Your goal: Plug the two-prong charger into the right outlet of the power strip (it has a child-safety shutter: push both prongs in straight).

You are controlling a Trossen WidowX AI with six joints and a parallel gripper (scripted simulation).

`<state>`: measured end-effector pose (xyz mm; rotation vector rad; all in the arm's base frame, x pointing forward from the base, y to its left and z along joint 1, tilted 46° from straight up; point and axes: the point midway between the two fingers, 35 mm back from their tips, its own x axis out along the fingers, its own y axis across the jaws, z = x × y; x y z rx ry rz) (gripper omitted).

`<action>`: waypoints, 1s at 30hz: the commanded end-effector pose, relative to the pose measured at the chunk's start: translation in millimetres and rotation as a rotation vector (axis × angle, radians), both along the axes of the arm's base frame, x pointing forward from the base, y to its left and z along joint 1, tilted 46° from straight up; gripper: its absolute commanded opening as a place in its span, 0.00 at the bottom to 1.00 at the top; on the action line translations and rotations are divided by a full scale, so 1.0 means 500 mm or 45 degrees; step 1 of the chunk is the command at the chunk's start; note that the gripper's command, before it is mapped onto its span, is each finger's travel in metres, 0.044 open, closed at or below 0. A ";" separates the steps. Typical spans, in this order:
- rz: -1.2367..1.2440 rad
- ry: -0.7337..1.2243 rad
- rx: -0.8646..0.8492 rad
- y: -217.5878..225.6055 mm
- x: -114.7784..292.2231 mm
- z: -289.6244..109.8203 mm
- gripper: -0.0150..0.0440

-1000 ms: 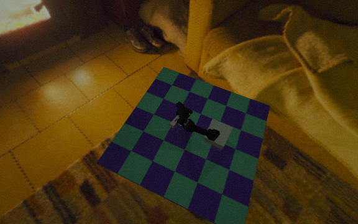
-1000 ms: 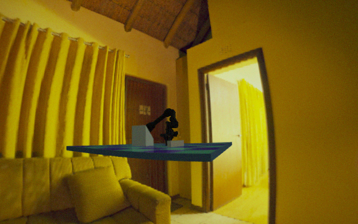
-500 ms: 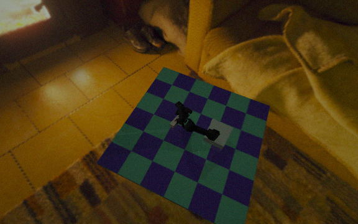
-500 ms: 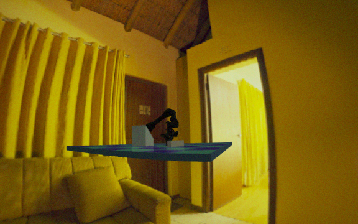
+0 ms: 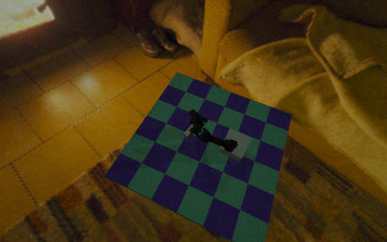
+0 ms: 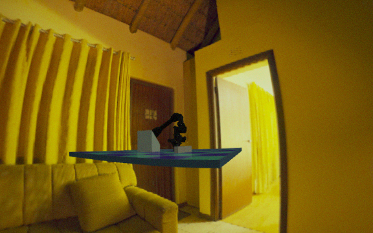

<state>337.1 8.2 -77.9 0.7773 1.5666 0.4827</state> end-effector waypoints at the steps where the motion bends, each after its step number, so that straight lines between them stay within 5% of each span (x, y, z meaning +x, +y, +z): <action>1: -0.004 -0.006 -0.001 -0.001 0.007 0.000 0.25; 30: -0.004 -0.007 -0.001 -0.006 0.030 -0.001 0.25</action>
